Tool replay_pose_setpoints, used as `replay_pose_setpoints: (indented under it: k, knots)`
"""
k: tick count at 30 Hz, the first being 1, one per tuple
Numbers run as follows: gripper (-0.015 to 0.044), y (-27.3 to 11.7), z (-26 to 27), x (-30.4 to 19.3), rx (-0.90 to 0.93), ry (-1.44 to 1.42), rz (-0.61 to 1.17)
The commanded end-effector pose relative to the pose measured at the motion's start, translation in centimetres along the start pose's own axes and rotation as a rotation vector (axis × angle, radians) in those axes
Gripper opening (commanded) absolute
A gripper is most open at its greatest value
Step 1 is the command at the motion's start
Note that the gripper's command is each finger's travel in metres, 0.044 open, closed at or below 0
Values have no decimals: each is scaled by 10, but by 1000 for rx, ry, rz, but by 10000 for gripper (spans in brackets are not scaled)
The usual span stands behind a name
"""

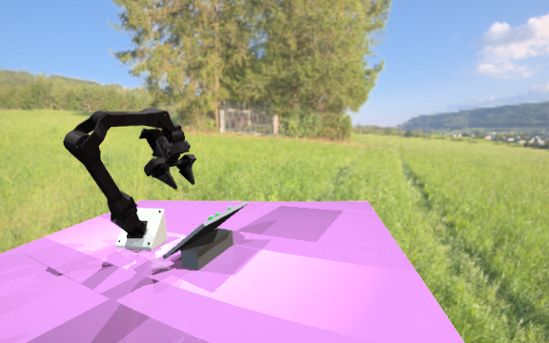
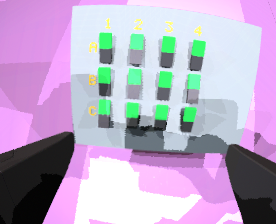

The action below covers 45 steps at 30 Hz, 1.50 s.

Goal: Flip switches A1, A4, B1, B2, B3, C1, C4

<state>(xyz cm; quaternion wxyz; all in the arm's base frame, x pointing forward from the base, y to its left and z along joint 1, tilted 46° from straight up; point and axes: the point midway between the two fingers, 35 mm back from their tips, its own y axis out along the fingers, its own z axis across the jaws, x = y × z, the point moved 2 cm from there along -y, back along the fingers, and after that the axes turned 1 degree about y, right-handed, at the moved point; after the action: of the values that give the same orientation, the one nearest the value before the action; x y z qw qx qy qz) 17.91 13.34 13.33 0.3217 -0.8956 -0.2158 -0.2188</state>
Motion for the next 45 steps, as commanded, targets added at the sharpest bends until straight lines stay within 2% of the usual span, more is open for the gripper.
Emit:
replay_pose_setpoints:
  k: [1, 8, 13, 15, 17, 24, 45]
  knots:
    - [374, 2, 2, 1, 2, 0, 0]
    - [190, 66, 51, 49, 13, 4, -22]
    - [59, 70, 52, 50, 12, 4, -21]
    - [6, 85, 52, 52, 12, 5, -9]
    - [0, 101, 52, 53, 11, 5, 1]
    - [0, 112, 52, 53, 10, 5, 1]
    - [0, 127, 52, 54, 10, 5, 1]
